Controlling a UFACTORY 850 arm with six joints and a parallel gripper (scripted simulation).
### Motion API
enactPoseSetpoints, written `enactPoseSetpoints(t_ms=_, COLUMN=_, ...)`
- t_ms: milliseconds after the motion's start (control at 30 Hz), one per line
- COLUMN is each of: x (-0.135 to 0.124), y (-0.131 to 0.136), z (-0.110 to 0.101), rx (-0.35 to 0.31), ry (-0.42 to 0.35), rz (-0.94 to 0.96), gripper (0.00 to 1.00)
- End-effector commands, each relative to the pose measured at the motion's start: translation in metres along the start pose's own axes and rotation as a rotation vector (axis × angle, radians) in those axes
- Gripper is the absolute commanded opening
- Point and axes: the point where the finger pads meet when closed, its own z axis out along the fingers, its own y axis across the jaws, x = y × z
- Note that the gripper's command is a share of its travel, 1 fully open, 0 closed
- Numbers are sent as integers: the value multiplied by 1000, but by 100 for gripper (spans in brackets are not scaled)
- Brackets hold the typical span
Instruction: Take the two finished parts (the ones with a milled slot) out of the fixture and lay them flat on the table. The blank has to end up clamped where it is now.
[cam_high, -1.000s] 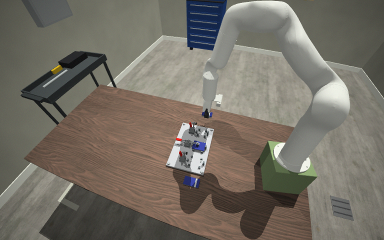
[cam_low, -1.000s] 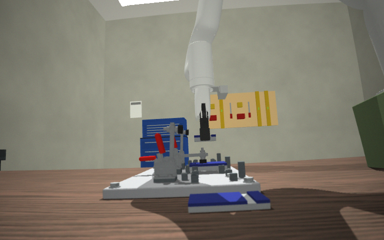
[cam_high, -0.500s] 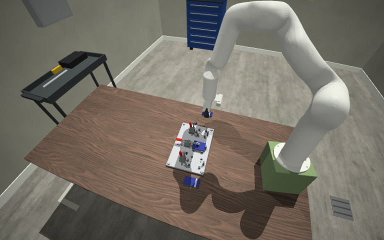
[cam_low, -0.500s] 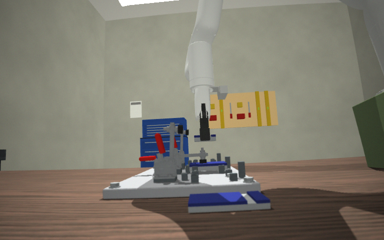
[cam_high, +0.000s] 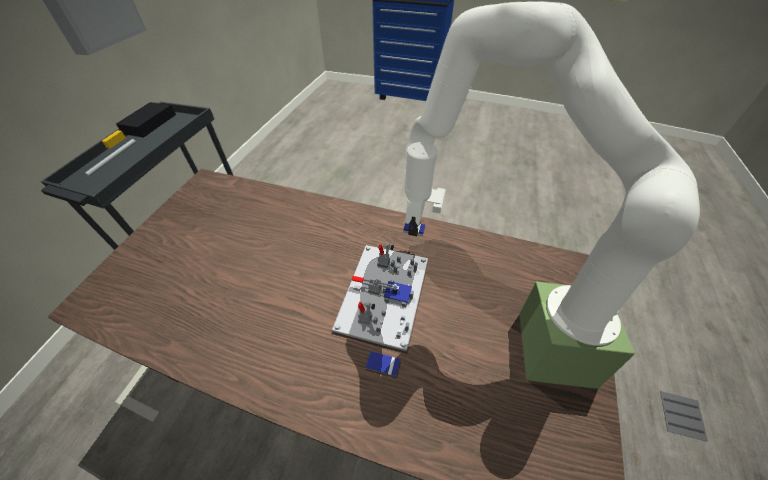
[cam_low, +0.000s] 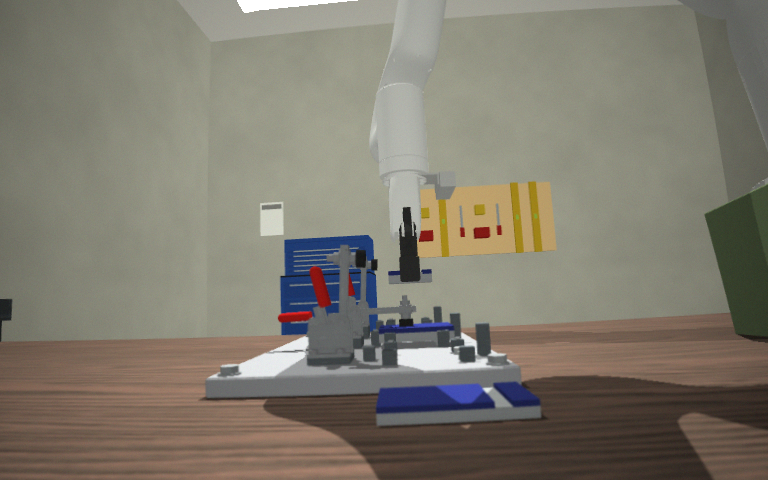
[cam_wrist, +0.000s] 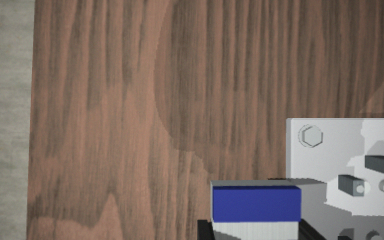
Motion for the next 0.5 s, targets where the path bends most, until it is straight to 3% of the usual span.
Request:
enactPoseSetpoints(t_ms=0, x=-1, y=0, z=1, rx=1, ry=-2, rz=0, gripper=0)
enactPoseSetpoints(t_ms=467, x=-1, y=-1, z=21, rx=1, ry=-2, rz=0, gripper=0)
